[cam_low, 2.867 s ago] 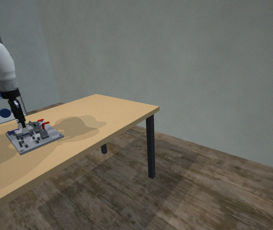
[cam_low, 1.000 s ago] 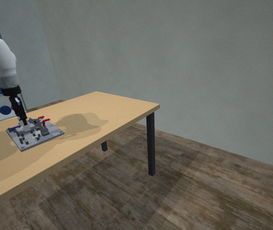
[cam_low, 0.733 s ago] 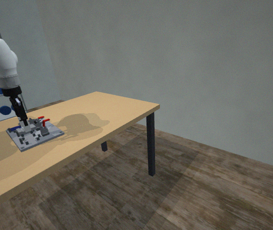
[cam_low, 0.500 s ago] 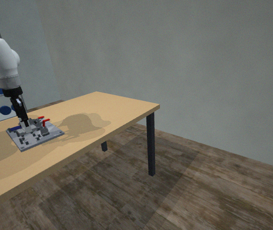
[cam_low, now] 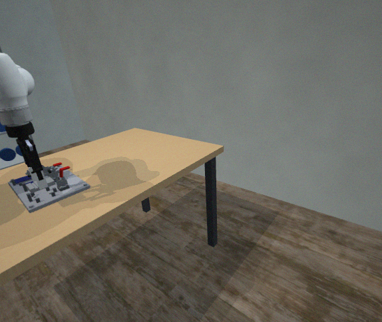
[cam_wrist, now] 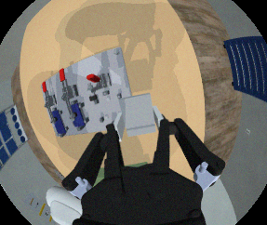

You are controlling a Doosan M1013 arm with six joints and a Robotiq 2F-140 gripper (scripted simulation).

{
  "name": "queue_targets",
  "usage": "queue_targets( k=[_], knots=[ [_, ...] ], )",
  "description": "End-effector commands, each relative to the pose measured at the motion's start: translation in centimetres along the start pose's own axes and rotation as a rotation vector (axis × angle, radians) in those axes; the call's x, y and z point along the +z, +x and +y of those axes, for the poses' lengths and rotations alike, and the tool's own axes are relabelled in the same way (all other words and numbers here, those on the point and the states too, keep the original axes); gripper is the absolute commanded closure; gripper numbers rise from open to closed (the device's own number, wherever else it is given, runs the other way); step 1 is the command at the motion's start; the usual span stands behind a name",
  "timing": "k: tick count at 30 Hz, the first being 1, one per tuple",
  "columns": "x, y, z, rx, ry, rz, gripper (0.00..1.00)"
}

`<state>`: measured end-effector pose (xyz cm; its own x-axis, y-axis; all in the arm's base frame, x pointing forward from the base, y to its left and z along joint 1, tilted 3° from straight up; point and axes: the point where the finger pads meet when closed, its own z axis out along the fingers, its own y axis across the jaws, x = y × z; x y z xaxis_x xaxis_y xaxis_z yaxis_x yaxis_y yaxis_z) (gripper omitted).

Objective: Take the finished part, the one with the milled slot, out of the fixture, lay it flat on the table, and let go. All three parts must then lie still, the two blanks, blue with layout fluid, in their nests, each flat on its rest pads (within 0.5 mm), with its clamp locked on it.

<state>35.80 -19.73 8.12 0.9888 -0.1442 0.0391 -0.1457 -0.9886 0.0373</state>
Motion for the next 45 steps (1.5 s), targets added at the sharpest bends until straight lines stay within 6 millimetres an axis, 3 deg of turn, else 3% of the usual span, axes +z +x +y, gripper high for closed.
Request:
queue_targets(
  k=[1, 22, 45],
  knots=[
    [0.0, 0.0, 1.0, -0.002, 0.006, -0.004, 1.0],
    [0.0, 0.0, 4.2, -0.002, 0.006, -0.004, 1.0],
    [0.1, 0.0, 4.7, -0.002, 0.007, -0.005, 1.0]
  ],
)
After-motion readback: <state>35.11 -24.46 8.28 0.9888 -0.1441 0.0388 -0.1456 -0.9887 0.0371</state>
